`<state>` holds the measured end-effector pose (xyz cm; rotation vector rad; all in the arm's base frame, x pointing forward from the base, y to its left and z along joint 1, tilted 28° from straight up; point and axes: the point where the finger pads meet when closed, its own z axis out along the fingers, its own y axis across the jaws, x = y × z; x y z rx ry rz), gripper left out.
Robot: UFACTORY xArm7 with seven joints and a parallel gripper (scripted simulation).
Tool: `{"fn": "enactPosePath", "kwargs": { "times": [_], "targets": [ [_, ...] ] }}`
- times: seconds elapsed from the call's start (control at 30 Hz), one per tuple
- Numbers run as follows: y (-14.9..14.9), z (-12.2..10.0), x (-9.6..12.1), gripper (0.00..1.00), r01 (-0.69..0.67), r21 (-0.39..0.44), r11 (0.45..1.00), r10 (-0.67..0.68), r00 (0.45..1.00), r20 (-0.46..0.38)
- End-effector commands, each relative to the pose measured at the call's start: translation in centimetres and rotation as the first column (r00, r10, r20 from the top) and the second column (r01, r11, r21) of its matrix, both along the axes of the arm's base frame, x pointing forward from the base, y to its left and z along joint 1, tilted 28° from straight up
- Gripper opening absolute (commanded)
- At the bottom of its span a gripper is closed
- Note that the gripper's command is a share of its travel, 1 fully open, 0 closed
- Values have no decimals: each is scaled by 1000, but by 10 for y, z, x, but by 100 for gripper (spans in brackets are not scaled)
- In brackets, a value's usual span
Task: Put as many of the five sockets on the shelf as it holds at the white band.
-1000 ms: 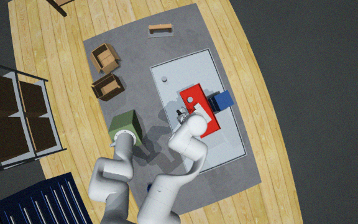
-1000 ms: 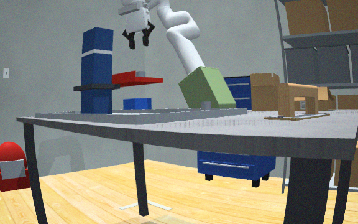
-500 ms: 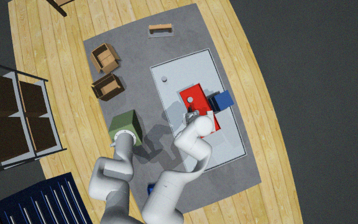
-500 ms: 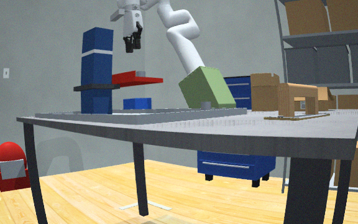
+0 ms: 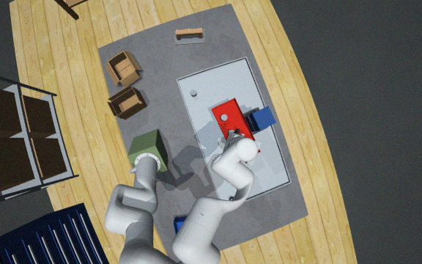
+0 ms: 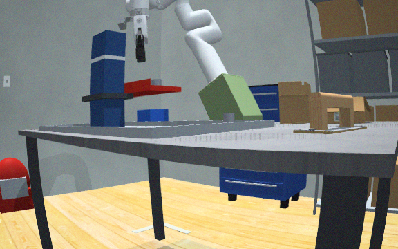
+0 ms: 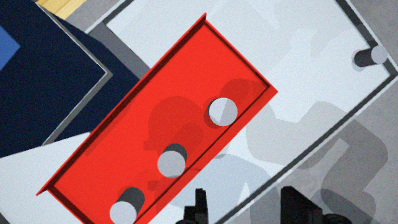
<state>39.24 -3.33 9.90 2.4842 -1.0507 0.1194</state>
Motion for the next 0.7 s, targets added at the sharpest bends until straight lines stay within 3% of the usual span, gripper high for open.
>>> {"fn": "enactPosePath", "kwargs": {
  "times": [0.0, 0.03, 0.1, 0.23, 0.47, 0.53, 0.63, 0.67],
  "targets": [
    [-6, -1, 8, 61, 153, -21, 988, -150, 984, 91],
    [-10, -2, 12, 61, 225, -22, 974, -220, 967, 130],
    [-10, -2, 12, 61, 225, -22, 974, -220, 967, 130],
    [-17, -3, 18, 61, 356, -15, 934, -345, 916, 202],
    [-30, -4, 28, 61, 558, 19, 829, -534, 782, 321],
    [-30, -4, 28, 61, 558, 19, 829, -534, 782, 321],
    [-37, -5, 34, 61, 659, 52, 750, -624, 680, 384],
    [-37, -5, 34, 61, 659, 52, 750, -624, 680, 384]
  ]
}}
